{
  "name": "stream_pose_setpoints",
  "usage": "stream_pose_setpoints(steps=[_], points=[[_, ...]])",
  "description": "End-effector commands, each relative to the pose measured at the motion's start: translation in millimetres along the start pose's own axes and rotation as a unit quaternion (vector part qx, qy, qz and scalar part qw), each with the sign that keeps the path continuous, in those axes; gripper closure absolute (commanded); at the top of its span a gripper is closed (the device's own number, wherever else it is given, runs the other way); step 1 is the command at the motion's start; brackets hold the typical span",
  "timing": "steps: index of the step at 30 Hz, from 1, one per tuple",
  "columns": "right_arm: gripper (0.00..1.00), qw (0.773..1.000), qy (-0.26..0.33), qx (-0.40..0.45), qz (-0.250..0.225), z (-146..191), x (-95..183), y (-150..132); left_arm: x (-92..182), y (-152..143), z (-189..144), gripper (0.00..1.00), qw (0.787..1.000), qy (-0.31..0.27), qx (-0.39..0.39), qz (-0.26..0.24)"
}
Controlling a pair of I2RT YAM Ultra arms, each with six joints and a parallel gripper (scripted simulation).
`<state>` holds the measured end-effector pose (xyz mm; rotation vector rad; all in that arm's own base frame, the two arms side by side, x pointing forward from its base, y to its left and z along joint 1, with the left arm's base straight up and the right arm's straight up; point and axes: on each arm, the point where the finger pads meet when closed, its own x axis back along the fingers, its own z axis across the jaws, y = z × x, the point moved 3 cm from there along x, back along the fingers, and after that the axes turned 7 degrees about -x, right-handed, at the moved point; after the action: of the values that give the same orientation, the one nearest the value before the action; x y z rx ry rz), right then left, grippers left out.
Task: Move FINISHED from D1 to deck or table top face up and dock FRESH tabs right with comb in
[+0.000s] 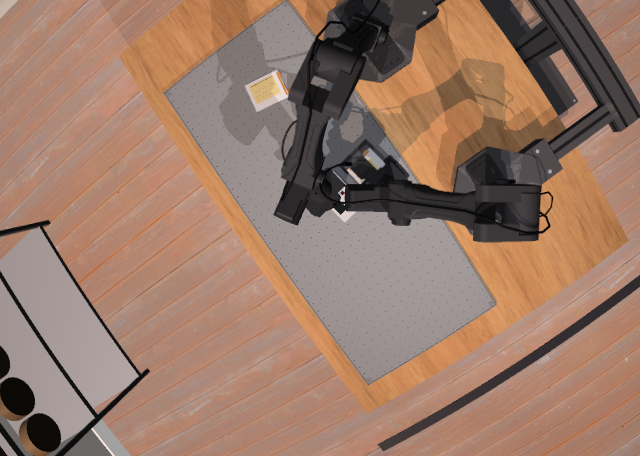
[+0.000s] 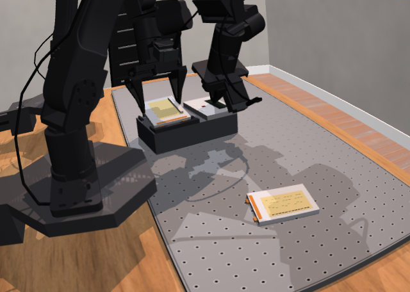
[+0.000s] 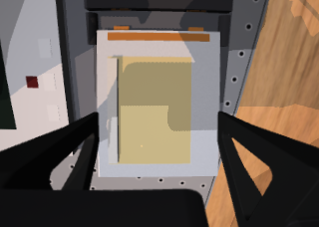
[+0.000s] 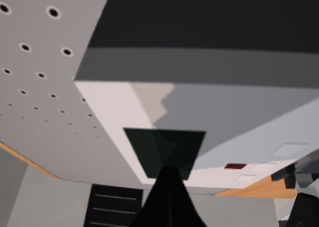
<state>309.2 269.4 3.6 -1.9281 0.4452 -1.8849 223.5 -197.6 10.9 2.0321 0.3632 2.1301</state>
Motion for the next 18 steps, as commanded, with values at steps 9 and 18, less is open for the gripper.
stream_pose_setpoints(steps=[9, 18], points=[[1.0, 0.999, -0.013, -0.017, -0.036, -10.6, -14.0, 29.8, 2.3, 3.0, 2.0, 1.0, 1.0, 0.004, -0.002, -0.006], [1.0, 0.999, -0.013, -0.017, -0.036, -12.3, -15.0, 33.6, 2.3, 3.0, 2.0, 1.0, 1.0, 0.004, -0.002, -0.006]])
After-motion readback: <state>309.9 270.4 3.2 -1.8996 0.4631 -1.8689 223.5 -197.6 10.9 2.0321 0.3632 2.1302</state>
